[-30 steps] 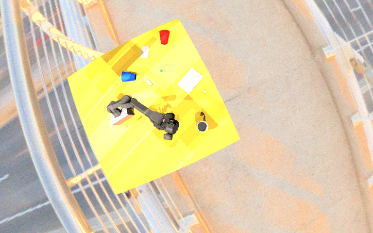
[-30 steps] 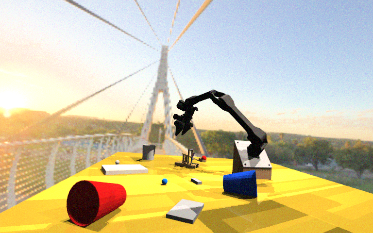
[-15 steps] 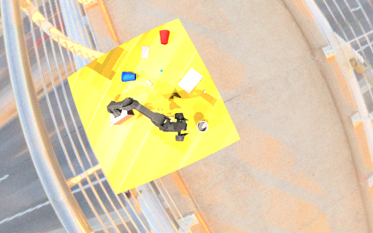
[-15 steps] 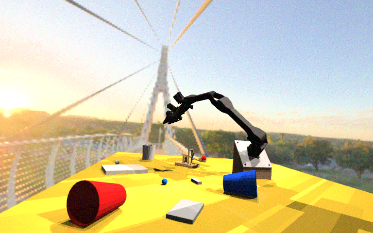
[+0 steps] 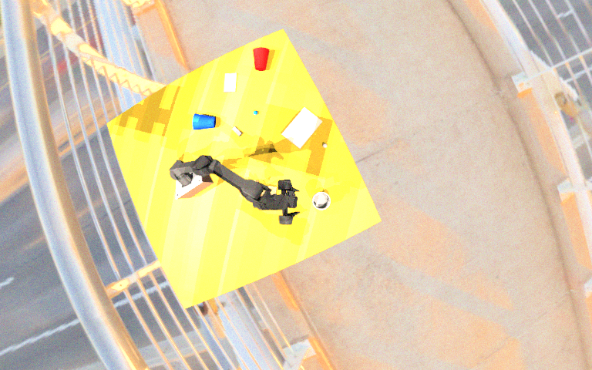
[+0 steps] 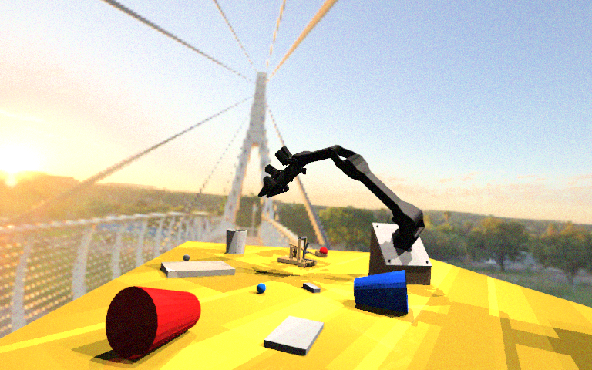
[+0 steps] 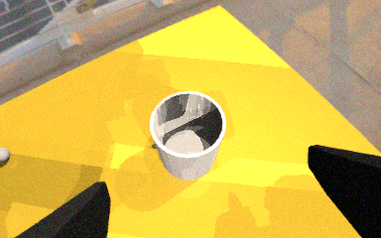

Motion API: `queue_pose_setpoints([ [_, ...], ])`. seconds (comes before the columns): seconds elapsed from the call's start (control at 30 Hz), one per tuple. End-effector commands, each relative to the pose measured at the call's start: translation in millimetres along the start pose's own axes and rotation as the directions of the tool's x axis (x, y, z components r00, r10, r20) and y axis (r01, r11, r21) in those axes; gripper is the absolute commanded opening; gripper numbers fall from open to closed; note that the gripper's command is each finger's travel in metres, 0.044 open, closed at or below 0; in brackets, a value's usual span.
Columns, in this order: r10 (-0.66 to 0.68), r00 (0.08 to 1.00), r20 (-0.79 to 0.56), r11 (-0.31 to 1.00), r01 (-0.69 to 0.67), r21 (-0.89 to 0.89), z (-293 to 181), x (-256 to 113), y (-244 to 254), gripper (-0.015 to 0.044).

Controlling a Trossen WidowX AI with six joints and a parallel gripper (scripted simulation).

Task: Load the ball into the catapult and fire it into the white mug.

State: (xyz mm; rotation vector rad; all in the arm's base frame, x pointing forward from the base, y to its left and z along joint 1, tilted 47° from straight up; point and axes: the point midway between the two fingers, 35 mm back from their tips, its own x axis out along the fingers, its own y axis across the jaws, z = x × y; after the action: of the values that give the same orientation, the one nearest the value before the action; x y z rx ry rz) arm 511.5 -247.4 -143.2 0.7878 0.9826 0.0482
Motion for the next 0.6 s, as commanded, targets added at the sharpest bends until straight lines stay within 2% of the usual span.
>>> queue_pose_setpoints([
  [0.0,0.003,1.0,0.0,1.0,-0.003,0.006,-0.1,0.3,0.4,0.0414],
  [0.5,0.003,1.0,0.0,1.0,-0.003,0.006,-0.1,0.3,0.4,0.002],
  [0.57,0.003,1.0,0.0,1.0,-0.003,0.006,-0.1,0.3,0.4,0.0],
])
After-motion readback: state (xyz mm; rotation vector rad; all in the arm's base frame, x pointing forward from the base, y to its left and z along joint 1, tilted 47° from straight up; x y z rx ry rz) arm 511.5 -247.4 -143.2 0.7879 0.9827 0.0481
